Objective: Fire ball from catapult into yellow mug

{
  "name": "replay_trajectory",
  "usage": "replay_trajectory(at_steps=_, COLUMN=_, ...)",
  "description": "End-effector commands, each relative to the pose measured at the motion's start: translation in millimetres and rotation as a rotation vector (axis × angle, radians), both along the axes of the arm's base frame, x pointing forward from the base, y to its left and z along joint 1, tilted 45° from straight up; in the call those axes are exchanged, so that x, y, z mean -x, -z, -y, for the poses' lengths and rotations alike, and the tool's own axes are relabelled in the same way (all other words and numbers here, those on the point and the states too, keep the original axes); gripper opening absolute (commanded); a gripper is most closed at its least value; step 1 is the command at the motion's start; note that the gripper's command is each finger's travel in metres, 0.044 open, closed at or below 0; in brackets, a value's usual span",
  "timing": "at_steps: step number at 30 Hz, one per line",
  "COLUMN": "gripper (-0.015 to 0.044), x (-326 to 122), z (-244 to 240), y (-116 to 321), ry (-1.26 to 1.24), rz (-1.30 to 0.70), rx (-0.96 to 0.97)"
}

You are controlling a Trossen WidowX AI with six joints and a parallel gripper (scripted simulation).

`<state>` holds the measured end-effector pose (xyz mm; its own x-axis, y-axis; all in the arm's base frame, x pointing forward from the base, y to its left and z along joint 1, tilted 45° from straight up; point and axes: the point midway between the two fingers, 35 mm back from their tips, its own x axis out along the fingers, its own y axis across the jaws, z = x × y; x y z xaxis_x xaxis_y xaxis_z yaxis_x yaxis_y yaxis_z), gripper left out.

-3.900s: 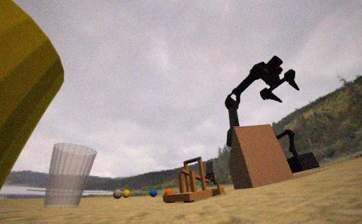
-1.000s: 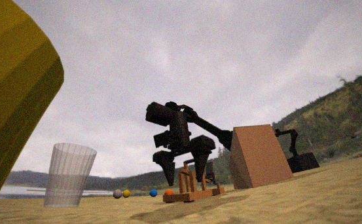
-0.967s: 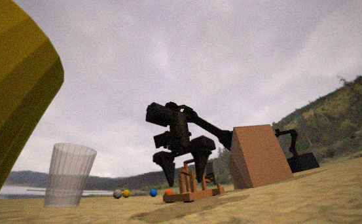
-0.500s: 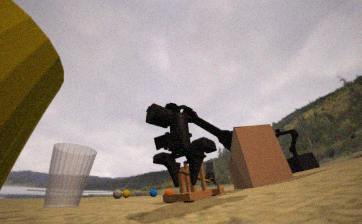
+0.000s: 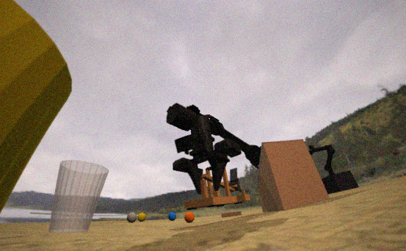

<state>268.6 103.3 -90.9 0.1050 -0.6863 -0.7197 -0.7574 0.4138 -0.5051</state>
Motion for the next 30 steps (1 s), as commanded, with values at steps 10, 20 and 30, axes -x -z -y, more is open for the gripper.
replay_trajectory(at_steps=10, gripper=0.0000, x=57.5, z=-78.5, y=65.0, ry=0.011, rz=0.018, rx=-0.016)
replay_trajectory(at_steps=20, gripper=0.0000, x=54.5, z=-81.8, y=69.0, ry=0.016, rz=0.023, rx=-0.017)
replay_trajectory(at_steps=30, gripper=0.0000, x=52.3, z=-70.6, y=80.4, ry=0.015, rz=0.022, rx=-0.017)
